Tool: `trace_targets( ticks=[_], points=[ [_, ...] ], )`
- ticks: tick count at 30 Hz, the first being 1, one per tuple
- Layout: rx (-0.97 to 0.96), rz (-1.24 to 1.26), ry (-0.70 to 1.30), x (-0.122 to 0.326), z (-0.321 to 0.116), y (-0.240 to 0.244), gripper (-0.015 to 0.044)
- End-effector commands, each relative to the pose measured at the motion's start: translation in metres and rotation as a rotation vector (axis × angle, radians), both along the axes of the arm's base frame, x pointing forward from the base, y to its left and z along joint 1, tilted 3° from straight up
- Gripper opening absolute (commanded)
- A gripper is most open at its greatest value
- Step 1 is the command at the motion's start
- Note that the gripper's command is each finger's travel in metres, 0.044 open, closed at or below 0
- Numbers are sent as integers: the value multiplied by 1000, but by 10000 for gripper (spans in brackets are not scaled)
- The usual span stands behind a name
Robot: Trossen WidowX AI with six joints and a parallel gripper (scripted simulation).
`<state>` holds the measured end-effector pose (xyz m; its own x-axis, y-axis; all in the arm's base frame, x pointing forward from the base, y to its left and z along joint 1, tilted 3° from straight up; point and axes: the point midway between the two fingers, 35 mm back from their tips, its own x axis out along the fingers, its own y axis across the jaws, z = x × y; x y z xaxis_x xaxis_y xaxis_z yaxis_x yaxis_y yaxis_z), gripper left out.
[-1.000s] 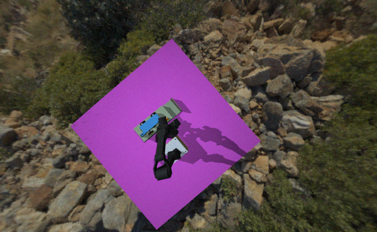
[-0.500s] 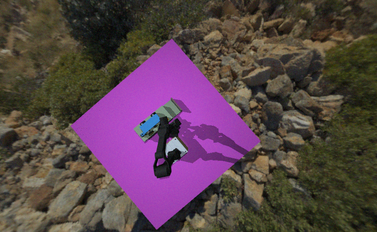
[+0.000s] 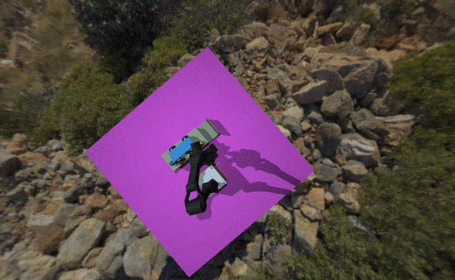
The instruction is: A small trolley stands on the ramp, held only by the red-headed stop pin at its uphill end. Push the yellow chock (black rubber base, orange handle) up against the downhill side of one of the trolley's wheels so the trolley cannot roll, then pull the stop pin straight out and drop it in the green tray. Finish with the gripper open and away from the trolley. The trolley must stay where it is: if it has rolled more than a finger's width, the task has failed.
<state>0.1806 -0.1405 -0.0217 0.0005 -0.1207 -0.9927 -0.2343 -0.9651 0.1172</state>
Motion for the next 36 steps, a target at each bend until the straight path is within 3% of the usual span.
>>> trace_targets(
  ticks=[1, 36],
  points=[
    [-4, -5, 2, 0, -1, 2, 190],
    [-2, -5, 2, 6, -12, 22, 190]
  ],
)
